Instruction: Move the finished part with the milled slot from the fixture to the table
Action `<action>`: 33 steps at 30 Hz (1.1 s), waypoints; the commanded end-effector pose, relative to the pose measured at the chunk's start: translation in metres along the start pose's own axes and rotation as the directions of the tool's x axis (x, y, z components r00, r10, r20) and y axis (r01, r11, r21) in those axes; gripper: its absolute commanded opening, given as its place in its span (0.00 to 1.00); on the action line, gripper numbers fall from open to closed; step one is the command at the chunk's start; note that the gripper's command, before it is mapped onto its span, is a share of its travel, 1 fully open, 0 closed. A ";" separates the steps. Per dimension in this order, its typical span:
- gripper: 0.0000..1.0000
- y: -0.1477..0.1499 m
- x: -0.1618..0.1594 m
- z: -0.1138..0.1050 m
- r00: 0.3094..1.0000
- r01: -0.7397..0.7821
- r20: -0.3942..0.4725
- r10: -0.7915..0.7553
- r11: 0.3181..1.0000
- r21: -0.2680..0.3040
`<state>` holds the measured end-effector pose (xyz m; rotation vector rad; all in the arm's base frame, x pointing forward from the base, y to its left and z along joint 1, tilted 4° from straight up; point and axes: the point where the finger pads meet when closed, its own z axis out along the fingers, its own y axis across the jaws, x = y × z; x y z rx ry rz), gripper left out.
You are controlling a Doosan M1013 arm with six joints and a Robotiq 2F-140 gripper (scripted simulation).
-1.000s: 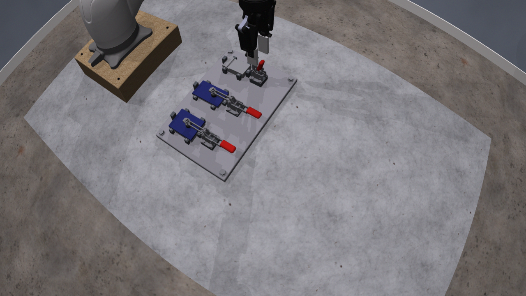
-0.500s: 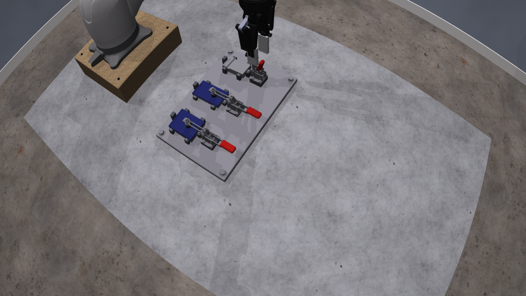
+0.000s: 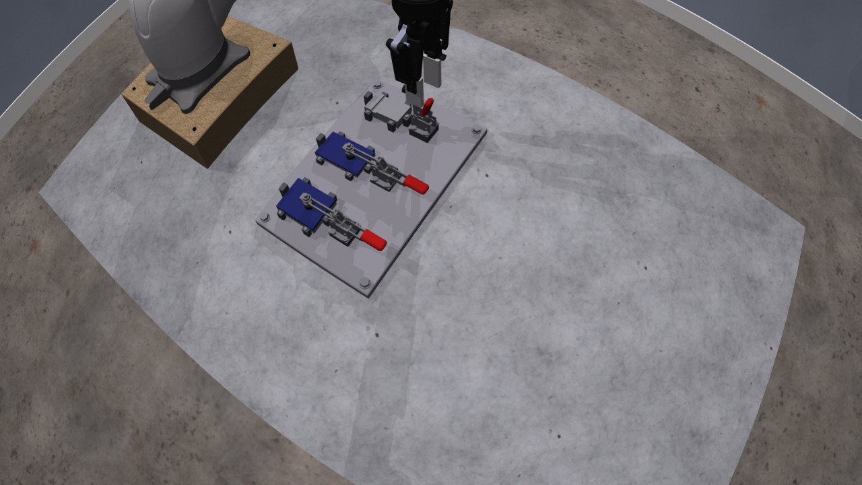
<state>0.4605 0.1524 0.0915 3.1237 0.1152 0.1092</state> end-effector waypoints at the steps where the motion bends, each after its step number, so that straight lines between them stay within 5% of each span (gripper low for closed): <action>1: 0.28 -0.003 0.000 -0.002 1.000 0.001 0.001 -0.001 1.000 0.006; 26: 0.28 -0.003 -0.001 -0.002 1.000 0.000 0.001 0.000 1.000 0.007; 27: 0.58 -0.003 -0.001 -0.002 1.000 0.000 0.001 0.000 1.000 0.007; 33: 0.58 -0.003 -0.001 -0.001 1.000 0.000 0.001 0.000 1.000 0.007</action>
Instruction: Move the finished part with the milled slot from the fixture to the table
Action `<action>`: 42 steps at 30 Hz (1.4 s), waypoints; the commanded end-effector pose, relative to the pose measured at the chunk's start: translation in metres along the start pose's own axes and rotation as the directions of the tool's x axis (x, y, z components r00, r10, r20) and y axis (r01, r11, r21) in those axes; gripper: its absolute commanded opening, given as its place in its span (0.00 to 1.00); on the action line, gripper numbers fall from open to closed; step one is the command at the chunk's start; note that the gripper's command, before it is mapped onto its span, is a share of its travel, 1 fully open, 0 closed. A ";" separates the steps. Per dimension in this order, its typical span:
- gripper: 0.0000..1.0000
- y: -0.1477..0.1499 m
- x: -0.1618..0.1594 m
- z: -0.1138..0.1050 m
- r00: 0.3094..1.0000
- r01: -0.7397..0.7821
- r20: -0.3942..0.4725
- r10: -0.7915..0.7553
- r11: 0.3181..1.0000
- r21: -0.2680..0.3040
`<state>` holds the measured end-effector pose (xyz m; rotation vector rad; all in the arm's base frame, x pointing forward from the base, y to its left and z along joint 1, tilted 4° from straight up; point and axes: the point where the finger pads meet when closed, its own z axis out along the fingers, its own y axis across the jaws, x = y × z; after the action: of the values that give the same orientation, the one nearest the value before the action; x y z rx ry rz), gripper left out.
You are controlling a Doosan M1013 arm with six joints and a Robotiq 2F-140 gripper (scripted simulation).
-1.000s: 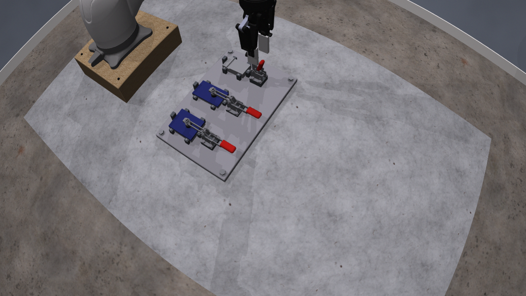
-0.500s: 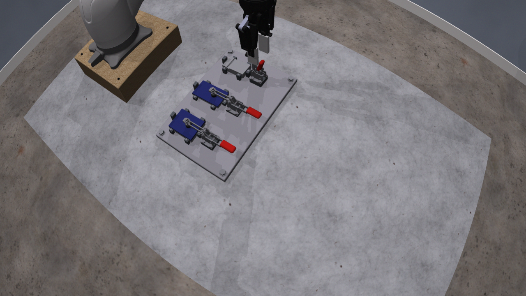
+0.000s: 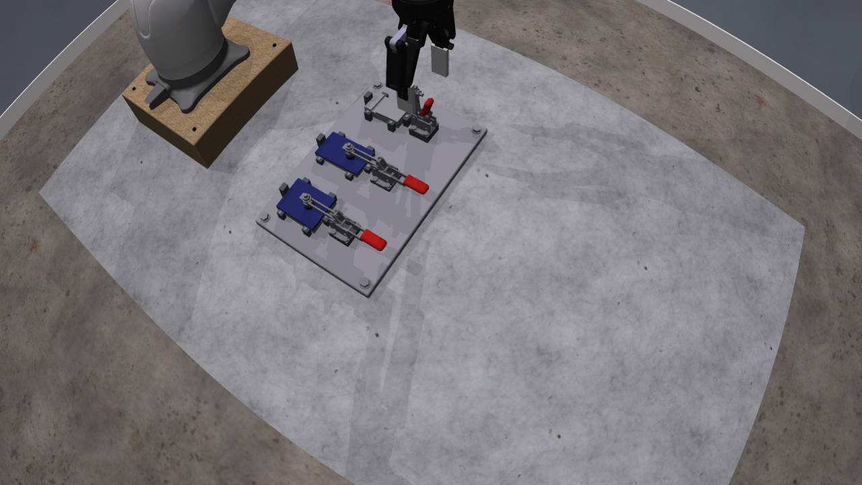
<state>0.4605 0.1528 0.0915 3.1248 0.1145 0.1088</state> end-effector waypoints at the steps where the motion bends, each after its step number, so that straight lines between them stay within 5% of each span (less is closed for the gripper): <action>1: 0.58 -0.003 -0.001 -0.001 1.000 0.001 0.001 -0.001 1.000 0.006; 30: 0.58 -0.003 -0.003 0.010 1.000 0.001 0.001 -0.001 1.000 0.006; 42: 0.58 -0.003 -0.029 0.010 1.000 0.001 0.001 -0.001 1.000 0.005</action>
<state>0.4403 0.1514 0.0798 3.1246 0.1233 0.1010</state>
